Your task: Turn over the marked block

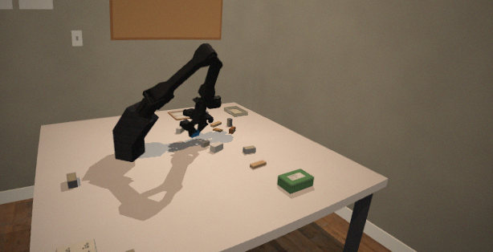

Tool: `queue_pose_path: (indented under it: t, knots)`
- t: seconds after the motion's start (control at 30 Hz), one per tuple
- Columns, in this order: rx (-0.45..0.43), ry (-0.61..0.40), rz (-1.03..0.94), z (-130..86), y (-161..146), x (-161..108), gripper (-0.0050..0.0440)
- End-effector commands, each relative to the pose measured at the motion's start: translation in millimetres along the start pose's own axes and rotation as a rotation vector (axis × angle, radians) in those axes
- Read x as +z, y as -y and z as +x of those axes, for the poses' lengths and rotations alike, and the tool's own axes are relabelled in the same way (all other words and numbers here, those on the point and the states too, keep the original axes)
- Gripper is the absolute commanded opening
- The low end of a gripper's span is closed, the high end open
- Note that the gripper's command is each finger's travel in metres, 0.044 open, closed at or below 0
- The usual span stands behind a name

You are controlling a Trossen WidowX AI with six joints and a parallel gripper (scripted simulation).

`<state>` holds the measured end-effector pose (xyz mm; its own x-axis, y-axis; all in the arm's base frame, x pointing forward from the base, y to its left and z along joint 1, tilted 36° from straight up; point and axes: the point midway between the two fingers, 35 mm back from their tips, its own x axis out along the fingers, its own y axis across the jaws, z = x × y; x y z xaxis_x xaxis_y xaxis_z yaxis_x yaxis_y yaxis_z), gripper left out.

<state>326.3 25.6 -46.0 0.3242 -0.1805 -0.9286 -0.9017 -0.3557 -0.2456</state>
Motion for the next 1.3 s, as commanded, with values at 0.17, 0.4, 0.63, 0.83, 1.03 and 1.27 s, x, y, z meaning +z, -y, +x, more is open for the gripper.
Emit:
queue_pose_path:
  t: [0.17, 0.4, 0.63, 0.83, 1.03, 1.27]
  knots:
    - [-0.008, 0.354, 0.002, 1, 3, 5, -0.0050]
    - [-0.009, 0.551, 0.005, 2, 2, 8, -0.0050]
    - [-0.010, 0.715, 0.007, 3, 2, 11, -0.0050]
    - [-0.011, 0.745, 0.007, 3, 2, 12, -0.0050]
    - [-0.009, 0.749, 0.008, 3, 1, 13, -0.0050]
    - [-0.010, 0.748, 0.008, 3, 2, 13, -0.0050]
